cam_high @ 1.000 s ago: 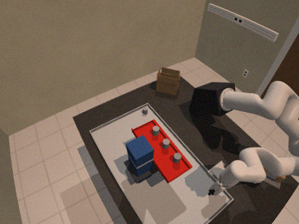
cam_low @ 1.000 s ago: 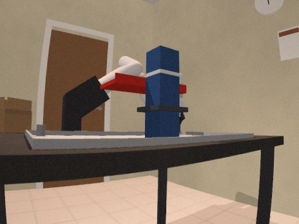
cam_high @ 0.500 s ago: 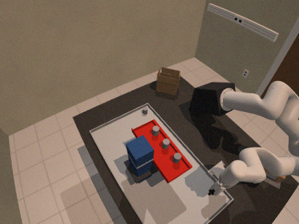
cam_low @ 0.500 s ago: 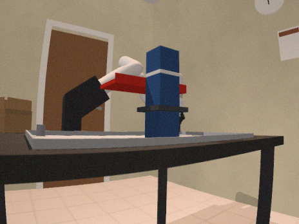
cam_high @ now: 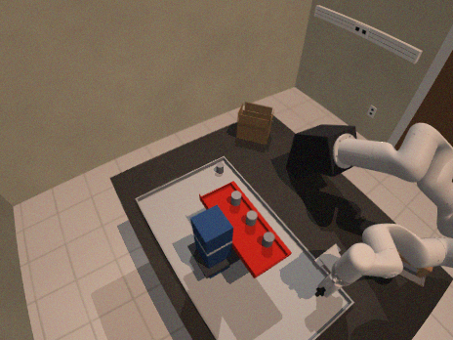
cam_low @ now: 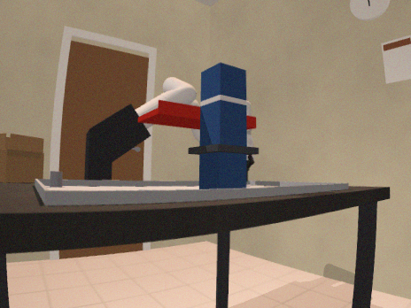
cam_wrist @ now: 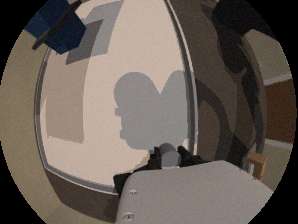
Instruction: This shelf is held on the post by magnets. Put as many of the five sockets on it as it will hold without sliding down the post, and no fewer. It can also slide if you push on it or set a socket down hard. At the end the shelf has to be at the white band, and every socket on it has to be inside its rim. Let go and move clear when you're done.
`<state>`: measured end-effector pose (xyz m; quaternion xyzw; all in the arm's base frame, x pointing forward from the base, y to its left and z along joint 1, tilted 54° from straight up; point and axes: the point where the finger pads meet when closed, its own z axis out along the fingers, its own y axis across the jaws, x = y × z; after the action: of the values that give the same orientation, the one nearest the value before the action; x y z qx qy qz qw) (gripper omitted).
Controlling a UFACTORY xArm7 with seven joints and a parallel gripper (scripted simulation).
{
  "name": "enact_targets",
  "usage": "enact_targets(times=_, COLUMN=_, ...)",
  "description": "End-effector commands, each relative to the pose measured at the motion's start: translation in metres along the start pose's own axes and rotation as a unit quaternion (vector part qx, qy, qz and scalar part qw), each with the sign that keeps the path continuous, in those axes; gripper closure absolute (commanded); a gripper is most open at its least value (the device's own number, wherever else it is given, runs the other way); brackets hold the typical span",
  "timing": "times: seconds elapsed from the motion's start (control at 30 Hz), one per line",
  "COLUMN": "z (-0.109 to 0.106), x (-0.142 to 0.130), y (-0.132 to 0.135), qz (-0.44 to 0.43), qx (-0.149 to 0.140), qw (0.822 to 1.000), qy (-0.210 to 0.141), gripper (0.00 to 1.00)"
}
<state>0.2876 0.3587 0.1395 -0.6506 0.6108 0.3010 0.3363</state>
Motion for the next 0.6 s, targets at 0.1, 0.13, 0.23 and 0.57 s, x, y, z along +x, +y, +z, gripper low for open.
enact_targets(times=0.1, z=-0.001, x=0.000, y=-0.001, qz=0.000, qx=0.001, qw=1.000, qy=-0.001, gripper=1.00)
enact_targets(times=0.13, z=-0.001, x=0.000, y=-0.001, qz=0.000, qx=0.001, qw=1.000, qy=-0.001, gripper=1.00)
enact_targets(times=0.23, z=-0.005, x=0.000, y=-0.001, qz=0.000, qx=0.001, qw=1.000, qy=-0.001, gripper=1.00)
enact_targets(times=0.57, z=-0.027, x=0.000, y=-0.001, qz=0.000, qx=0.001, qw=1.000, qy=-0.001, gripper=1.00)
